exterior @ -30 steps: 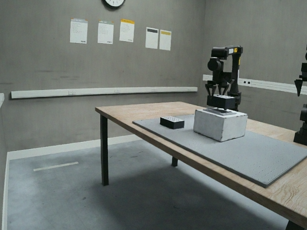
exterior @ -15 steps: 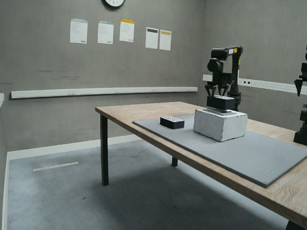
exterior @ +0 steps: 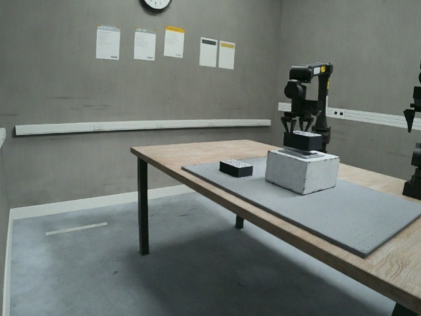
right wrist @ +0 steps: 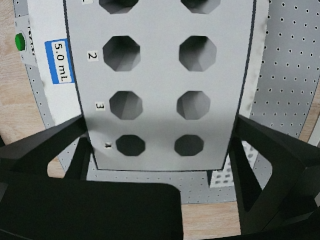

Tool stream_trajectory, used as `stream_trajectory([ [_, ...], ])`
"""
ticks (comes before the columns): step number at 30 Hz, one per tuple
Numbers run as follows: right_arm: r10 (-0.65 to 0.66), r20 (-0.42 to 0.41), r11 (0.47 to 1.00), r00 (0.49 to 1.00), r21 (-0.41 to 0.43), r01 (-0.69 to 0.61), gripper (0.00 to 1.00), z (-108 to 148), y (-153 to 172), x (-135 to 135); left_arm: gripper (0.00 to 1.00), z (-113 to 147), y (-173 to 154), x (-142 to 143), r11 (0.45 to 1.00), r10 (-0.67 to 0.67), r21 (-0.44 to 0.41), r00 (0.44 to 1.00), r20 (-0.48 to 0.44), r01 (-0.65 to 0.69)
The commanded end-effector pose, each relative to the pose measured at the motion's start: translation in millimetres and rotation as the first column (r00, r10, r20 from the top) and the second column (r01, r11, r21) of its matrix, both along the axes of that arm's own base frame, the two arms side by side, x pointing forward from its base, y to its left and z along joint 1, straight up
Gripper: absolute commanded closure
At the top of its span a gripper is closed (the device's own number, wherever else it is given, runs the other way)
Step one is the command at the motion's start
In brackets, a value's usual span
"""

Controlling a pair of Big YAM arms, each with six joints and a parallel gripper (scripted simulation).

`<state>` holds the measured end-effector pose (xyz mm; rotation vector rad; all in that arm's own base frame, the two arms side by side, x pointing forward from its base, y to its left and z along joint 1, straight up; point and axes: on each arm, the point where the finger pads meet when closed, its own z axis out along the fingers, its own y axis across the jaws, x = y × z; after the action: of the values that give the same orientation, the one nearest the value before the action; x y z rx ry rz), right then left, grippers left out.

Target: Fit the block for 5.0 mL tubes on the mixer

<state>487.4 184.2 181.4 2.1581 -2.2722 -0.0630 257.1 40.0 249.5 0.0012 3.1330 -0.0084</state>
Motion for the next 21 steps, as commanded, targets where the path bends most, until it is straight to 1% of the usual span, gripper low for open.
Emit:
stream_trajectory([
  [1, -0.012, 0.163, 0.998, 0.987, 0.068, 0.001, 1.0, 84, 10, 25, 0.0, 27, 0, 17, 1.0, -0.004, 0.01, 0.997, 0.073, 0.003],
  [6, -0.012, 0.168, 0.998, 0.986, 0.07, 0.0, 1.0, 87, 10, 24, 0.0, 27, 0, 17, 1.0, -0.004, 0.01, 0.997, 0.073, 0.003],
  [21, -0.01, 0.18, 0.997, 0.984, 0.075, -0.003, 1.0, 92, 11, 23, 0.0, 6, -1, 5, 1.0, -0.003, 0.001, 1.0, 0.02, 0.003],
])
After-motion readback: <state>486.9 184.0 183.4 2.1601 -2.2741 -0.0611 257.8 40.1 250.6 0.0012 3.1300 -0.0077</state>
